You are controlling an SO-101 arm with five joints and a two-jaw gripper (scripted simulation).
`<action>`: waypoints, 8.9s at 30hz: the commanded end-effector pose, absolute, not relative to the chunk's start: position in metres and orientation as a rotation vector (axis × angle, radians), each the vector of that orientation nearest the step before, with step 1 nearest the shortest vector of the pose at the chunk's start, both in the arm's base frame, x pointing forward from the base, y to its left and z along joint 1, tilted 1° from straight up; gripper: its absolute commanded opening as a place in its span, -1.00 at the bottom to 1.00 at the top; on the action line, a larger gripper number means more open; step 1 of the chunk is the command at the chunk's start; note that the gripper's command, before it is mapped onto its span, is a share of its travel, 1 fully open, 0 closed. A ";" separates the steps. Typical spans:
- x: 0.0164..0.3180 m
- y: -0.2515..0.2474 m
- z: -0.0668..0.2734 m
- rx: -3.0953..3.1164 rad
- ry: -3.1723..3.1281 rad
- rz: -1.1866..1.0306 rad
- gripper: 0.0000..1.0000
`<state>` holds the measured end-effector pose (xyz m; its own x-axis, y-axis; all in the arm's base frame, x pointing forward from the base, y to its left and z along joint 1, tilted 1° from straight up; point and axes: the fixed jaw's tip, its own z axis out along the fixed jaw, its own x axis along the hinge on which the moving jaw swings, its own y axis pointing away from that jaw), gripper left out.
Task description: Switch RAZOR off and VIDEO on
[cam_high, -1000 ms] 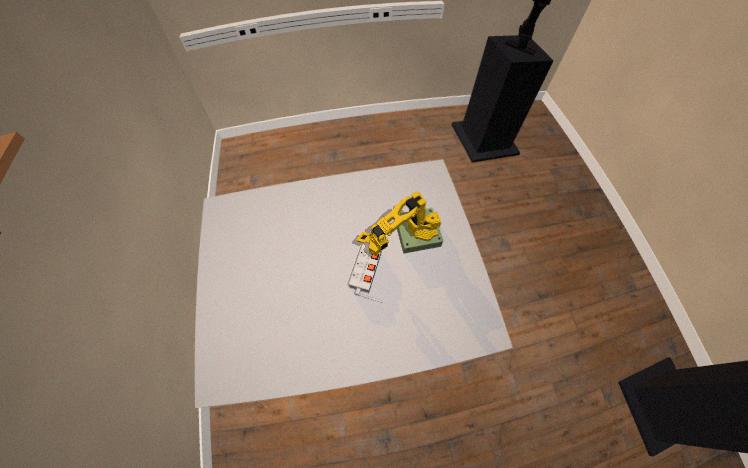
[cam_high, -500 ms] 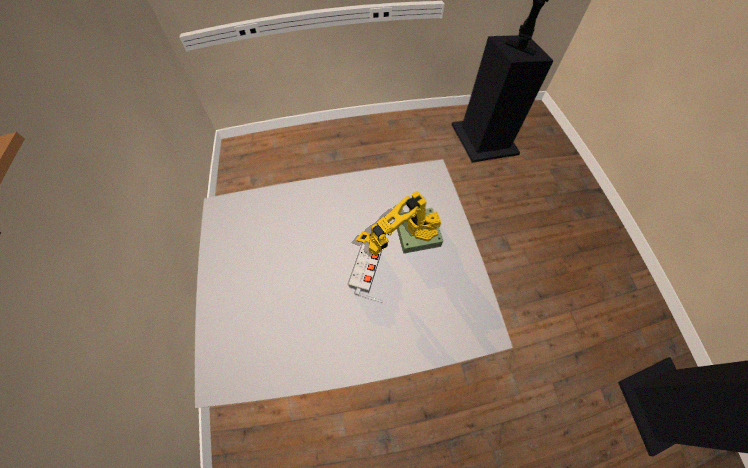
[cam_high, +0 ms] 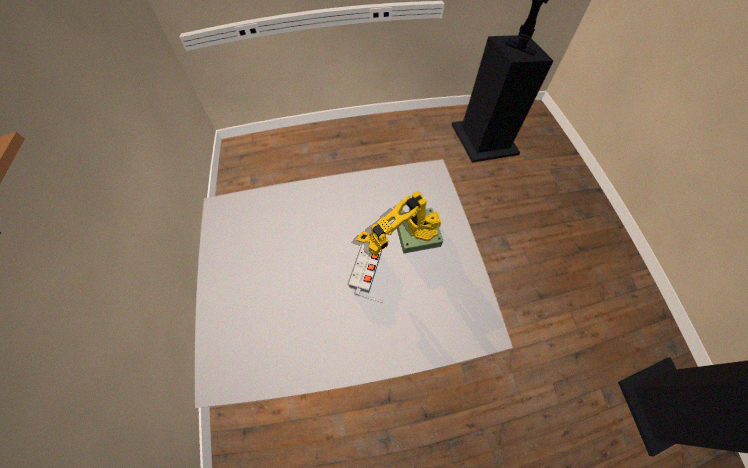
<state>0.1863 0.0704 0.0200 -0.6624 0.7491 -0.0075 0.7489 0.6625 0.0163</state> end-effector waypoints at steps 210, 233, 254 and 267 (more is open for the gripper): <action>0.150 0.062 -0.029 1.263 2.869 0.011 -1.00; 0.177 0.070 0.008 1.281 2.861 0.011 -1.00; 0.180 0.070 0.014 1.284 2.859 0.011 -1.00; 0.180 0.070 0.014 1.282 2.860 0.011 -1.00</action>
<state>0.1806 0.0713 0.0155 -0.6730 0.7396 -0.0113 0.7392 0.6730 0.0259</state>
